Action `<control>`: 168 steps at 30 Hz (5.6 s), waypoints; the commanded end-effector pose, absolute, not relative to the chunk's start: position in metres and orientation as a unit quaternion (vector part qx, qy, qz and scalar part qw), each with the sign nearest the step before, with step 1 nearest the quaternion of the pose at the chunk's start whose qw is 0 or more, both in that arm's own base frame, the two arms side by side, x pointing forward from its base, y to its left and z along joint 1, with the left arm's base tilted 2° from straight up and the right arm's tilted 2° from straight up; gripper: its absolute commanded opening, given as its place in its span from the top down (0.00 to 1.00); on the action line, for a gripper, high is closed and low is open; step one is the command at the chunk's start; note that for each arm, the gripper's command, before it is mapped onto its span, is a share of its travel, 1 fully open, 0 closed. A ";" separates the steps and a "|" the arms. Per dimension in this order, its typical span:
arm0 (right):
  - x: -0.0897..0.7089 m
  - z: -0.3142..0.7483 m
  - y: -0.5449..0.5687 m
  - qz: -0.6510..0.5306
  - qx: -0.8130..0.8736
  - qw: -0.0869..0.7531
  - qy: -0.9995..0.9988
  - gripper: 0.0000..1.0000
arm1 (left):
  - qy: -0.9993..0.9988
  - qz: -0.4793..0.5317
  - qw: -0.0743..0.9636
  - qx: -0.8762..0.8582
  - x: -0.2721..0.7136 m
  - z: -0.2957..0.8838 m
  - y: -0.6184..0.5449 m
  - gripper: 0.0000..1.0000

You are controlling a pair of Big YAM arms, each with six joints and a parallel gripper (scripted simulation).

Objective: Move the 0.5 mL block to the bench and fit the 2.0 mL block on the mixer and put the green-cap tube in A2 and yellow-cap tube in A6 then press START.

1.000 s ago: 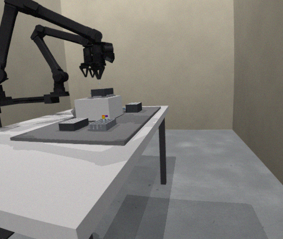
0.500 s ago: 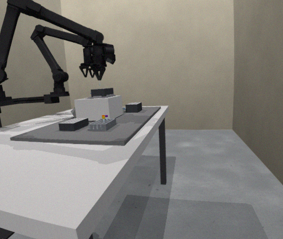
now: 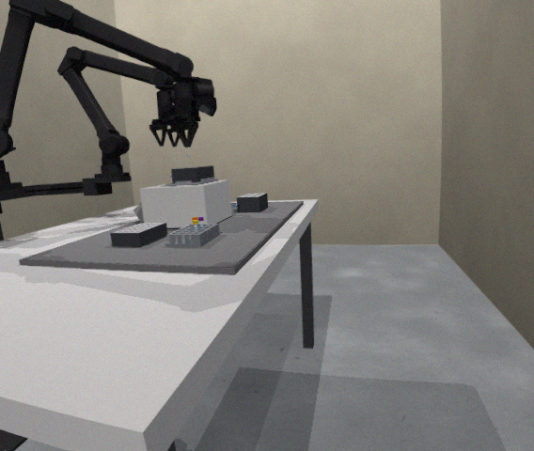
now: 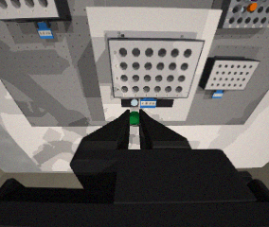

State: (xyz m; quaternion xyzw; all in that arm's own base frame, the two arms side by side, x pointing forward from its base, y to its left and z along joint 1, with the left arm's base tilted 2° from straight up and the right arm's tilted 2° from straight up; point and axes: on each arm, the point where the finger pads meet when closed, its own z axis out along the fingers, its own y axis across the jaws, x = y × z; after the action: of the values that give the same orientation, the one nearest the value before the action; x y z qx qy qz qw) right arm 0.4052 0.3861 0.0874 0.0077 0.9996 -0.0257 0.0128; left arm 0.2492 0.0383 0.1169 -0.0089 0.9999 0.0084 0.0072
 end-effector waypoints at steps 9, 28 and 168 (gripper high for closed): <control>0.420 0.077 0.387 -0.023 0.011 0.016 1.000 0.91 | 0.999 0.012 0.048 -0.010 0.275 0.143 0.040 0.00; 0.412 0.063 0.383 -0.033 0.009 0.005 0.999 0.91 | 0.999 0.013 0.052 -0.010 0.278 0.147 0.040 0.00; 0.408 0.075 0.384 -0.021 0.009 0.017 1.000 0.91 | 0.999 0.012 0.039 -0.010 0.269 0.138 0.039 0.00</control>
State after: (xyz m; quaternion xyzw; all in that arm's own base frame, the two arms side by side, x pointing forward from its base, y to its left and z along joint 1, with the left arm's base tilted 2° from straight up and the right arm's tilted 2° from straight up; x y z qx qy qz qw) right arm 0.4064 0.3829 0.0590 0.0104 0.9995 -0.0285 0.0096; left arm 0.2507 0.0385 0.1186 -0.0089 0.9999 0.0088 0.0097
